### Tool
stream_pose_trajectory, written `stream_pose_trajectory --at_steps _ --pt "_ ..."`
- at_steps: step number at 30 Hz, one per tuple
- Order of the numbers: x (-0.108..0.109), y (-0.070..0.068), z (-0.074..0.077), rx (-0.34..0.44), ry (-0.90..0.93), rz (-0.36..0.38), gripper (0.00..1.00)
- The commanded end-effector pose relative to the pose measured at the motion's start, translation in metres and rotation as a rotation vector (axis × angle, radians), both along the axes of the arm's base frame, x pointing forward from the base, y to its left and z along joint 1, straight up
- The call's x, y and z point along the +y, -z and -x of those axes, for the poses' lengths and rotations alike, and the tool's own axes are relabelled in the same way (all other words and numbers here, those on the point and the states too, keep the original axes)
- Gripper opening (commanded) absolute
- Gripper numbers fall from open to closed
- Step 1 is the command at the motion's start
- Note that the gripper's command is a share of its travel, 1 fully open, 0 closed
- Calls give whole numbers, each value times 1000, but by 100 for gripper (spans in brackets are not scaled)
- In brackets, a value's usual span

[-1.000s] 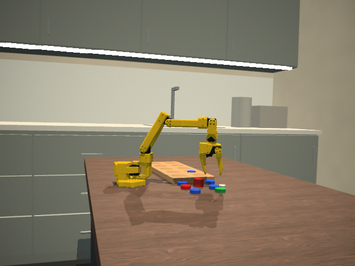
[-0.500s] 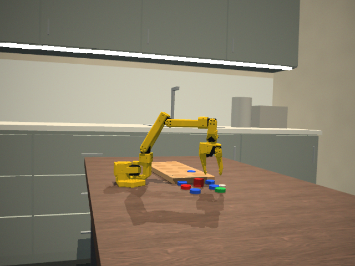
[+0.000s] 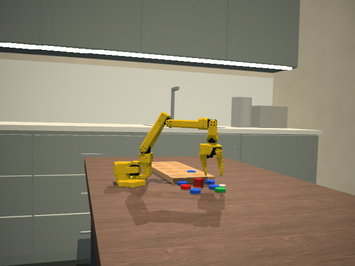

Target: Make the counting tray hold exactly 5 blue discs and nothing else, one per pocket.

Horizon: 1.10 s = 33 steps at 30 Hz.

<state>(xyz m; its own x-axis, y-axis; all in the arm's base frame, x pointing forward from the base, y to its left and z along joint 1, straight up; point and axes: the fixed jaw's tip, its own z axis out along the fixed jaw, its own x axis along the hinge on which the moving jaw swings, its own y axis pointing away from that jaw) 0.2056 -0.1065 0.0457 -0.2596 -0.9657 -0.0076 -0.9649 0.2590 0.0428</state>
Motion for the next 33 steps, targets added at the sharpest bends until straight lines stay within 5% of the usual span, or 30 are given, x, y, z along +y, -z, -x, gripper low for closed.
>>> stream_pose_trajectory --at_steps 1,6,25,33 --pt "-4 -4 -7 -68 7 33 27" --pt "-4 7 -7 -68 7 33 27" --pt "-4 9 -7 -68 7 33 27" --pt "-5 20 -8 -68 7 33 27"
